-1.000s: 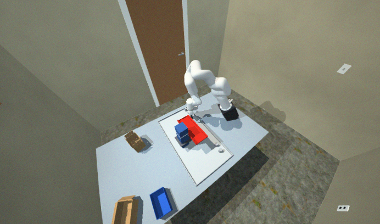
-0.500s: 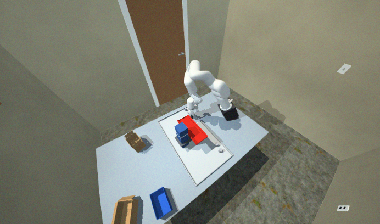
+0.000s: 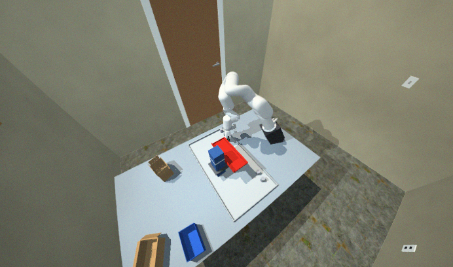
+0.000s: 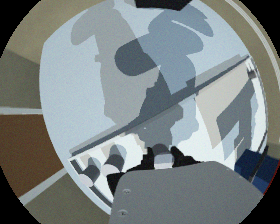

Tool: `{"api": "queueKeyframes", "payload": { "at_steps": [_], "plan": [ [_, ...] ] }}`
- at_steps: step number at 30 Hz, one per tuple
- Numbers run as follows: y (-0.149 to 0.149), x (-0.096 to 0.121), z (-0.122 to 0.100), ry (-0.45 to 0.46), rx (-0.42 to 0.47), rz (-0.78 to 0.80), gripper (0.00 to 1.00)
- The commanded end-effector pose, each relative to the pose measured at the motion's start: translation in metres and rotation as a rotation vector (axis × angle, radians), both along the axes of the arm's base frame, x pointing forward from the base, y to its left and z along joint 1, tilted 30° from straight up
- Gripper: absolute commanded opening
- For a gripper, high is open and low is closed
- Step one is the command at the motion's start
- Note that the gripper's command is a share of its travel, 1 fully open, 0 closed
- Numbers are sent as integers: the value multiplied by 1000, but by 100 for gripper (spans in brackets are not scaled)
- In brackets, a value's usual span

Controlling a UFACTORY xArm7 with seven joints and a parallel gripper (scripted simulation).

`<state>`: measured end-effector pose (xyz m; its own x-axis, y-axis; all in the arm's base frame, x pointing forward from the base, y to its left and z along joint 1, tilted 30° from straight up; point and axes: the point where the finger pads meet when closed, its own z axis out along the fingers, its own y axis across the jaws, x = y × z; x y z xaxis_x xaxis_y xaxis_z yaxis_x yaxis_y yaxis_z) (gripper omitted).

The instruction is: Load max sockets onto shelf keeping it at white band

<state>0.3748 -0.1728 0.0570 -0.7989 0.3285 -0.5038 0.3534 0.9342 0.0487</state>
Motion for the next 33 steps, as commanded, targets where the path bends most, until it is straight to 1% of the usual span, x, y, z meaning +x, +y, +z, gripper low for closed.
{"api": "queueKeyframes", "payload": {
  "at_steps": [1, 11, 20, 33],
  "plan": [
    [0, 1, 1, 0, 9, 5, 0],
    [0, 1, 2, 0, 9, 5, 0],
    [3, -11, 23, 0, 9, 5, 0],
    [4, -14, 27, 0, 9, 5, 0]
  ]
}}
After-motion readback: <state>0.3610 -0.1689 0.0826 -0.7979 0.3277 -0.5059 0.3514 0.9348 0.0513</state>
